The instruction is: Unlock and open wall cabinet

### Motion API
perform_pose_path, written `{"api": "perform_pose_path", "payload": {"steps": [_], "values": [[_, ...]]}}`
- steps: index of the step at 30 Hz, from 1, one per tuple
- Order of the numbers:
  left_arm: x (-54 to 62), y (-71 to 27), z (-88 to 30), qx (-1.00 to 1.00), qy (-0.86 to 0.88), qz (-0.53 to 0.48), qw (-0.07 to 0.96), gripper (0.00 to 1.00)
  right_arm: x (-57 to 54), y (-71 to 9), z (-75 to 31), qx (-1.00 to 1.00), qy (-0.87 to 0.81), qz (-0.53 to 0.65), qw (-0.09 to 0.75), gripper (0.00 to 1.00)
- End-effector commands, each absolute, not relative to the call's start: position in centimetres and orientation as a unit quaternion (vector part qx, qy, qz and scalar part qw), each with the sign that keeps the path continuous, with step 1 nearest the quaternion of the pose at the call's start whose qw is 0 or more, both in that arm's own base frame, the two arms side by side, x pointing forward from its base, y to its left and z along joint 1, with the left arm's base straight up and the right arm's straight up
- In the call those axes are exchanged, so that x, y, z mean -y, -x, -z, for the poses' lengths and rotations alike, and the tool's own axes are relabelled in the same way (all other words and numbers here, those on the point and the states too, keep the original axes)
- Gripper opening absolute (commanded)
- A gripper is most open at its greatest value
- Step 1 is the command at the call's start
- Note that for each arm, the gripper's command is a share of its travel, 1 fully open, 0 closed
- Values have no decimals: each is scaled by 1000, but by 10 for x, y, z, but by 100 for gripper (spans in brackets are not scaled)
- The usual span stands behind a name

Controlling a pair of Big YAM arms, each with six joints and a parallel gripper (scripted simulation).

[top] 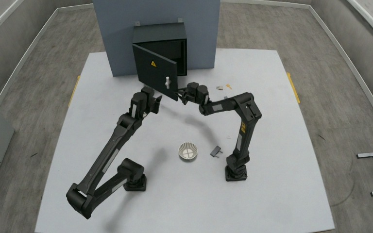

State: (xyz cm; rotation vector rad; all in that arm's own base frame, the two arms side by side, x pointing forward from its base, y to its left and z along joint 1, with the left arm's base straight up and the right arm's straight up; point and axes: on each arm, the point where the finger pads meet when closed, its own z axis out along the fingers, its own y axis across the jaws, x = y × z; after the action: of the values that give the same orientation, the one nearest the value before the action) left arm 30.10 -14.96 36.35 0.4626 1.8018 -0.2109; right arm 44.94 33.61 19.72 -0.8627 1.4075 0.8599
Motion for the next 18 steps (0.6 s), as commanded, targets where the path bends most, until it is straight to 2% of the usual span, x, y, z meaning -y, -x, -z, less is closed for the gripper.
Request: {"api": "perform_pose_path", "payload": {"steps": [1,18], "values": [[150,-303,-380,-767,-196,92,604,44,-343,-437,-209,-602,361,-366,612,7],[150,-303,-380,-767,-196,92,604,44,-385,-397,-210,-633,297,-308,645,7]]}}
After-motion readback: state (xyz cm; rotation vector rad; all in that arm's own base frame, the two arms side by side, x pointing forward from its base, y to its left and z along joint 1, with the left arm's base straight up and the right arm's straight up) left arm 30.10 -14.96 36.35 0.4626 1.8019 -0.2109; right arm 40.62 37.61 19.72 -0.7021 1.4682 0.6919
